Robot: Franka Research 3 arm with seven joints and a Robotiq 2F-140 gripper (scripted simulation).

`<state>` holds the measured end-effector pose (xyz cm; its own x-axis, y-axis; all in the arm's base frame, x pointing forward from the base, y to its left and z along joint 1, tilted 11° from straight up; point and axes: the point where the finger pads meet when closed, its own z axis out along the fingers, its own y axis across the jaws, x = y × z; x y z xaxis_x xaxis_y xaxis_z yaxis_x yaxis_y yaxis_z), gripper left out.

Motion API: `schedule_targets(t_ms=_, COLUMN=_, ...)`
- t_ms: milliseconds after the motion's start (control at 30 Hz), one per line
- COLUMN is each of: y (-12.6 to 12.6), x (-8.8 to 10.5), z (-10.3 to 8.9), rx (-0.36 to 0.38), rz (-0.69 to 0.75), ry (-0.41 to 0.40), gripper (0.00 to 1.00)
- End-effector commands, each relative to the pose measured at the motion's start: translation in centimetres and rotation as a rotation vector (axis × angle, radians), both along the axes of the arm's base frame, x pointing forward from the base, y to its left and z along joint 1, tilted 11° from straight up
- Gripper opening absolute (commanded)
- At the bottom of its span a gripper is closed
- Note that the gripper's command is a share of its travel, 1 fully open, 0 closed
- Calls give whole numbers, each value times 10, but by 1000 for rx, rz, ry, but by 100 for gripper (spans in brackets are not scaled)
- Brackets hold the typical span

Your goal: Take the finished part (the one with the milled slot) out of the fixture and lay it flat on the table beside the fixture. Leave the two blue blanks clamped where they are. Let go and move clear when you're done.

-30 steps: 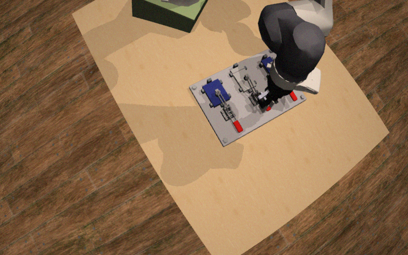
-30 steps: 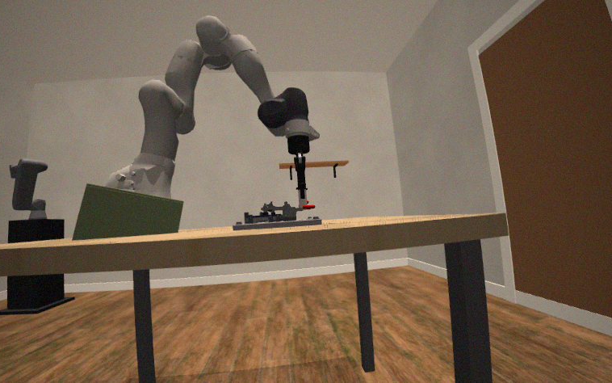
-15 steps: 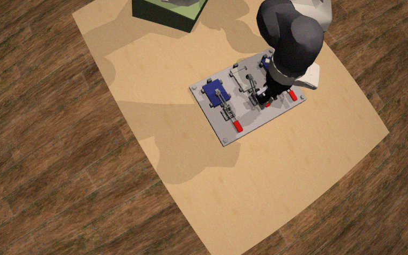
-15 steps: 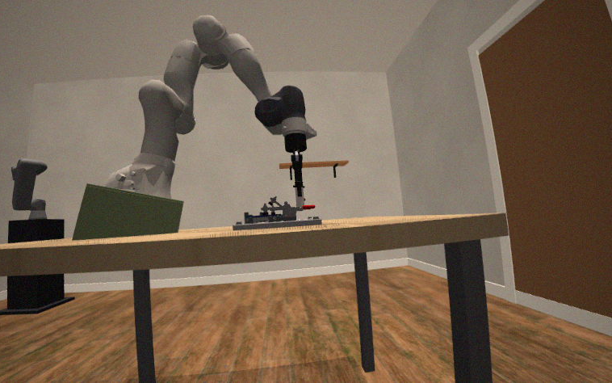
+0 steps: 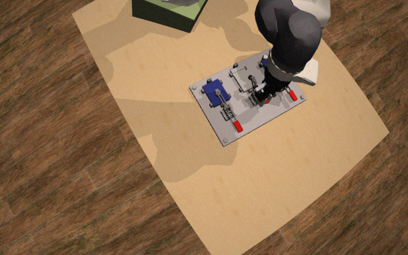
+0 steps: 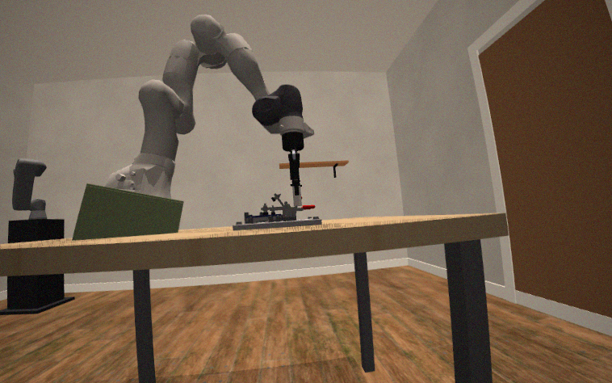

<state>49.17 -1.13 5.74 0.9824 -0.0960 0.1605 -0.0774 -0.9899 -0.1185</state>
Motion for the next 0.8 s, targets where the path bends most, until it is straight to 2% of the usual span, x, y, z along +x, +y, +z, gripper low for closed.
schedule_targets(t_ms=0, y=2, x=-8, z=-2, rx=4, rz=8, ry=11, gripper=0)
schedule_targets(t_ms=767, y=3, x=-16, z=-2, rx=4, rz=8, ry=11, gripper=0)
